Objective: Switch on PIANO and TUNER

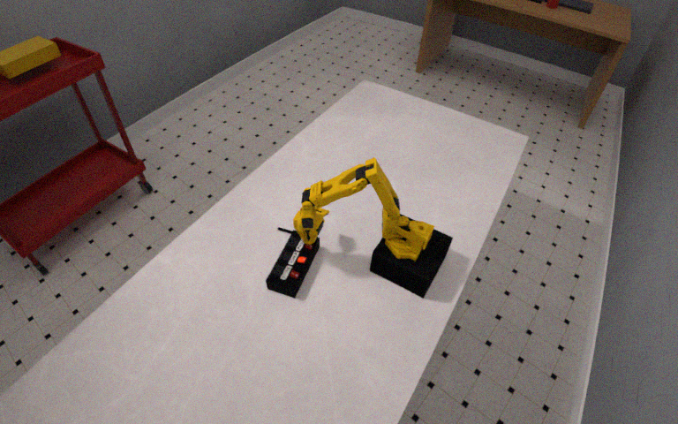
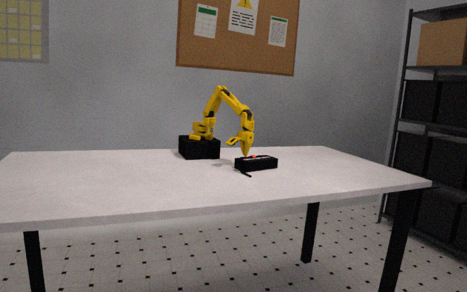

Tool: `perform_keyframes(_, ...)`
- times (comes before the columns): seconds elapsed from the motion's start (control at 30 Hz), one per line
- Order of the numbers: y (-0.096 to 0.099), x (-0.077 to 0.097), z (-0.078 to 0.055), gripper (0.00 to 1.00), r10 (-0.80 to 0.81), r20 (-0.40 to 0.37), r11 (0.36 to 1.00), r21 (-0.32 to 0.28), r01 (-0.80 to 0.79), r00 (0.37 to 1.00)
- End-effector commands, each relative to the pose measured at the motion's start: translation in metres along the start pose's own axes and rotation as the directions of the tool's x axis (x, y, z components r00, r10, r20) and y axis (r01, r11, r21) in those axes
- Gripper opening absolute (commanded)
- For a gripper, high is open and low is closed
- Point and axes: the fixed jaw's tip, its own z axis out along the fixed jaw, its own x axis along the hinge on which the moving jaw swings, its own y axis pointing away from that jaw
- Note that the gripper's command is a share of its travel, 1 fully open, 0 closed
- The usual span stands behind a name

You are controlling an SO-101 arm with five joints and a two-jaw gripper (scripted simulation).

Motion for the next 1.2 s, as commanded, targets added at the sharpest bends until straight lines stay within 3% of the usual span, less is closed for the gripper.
perform_keyframes(0.0, 0.0, 0.003, 0.003, 0.0, -0.015, -0.004, 1.0, -0.008, 0.015, 1.0)
perform_keyframes(1.17, -0.005, 0.002, 0.014, 0.0, -0.021, -0.004, 1.0, -0.008, 0.021, 1.0)
